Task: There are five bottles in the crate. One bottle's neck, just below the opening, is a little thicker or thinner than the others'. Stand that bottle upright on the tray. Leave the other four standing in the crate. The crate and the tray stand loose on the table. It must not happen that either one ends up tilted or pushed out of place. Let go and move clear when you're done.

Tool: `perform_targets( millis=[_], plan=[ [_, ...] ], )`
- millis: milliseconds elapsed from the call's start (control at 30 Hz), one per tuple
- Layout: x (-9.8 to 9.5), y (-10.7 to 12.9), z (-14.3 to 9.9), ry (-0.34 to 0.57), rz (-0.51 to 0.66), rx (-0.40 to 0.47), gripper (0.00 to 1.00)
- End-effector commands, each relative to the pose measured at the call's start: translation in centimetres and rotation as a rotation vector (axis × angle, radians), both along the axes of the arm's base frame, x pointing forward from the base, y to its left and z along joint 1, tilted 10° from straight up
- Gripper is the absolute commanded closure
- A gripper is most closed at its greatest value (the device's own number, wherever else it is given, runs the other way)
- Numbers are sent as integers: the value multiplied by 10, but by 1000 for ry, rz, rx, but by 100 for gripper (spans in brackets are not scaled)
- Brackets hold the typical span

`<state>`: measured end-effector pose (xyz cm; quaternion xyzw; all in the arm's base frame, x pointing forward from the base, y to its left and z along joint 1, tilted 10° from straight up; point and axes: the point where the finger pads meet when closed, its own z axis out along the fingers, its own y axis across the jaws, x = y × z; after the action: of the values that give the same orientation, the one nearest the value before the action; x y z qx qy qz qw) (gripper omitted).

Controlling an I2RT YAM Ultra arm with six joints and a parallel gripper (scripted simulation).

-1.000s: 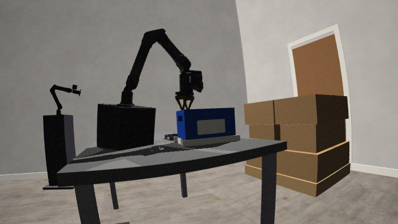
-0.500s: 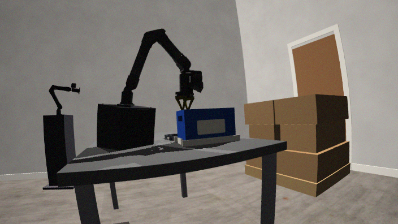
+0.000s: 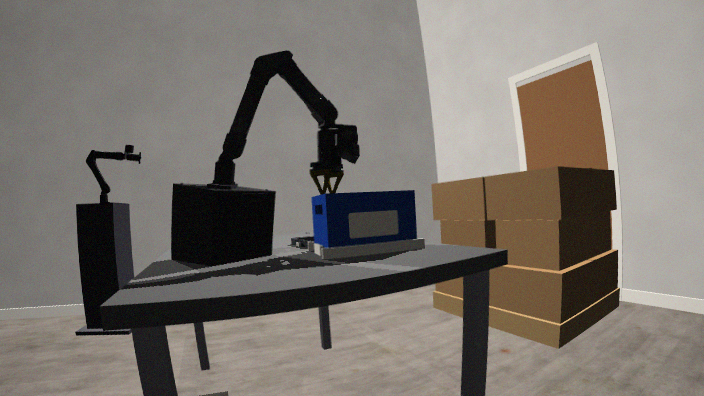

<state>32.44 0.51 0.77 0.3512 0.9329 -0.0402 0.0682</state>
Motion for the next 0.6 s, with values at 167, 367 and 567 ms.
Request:
perform_targets(
  millis=[167, 367, 567],
  plan=[
    [14, 1, 10, -34, 2, 2, 39],
    [14, 1, 10, -34, 2, 2, 39],
    [13, 1, 12, -33, 2, 2, 39]
  ],
)
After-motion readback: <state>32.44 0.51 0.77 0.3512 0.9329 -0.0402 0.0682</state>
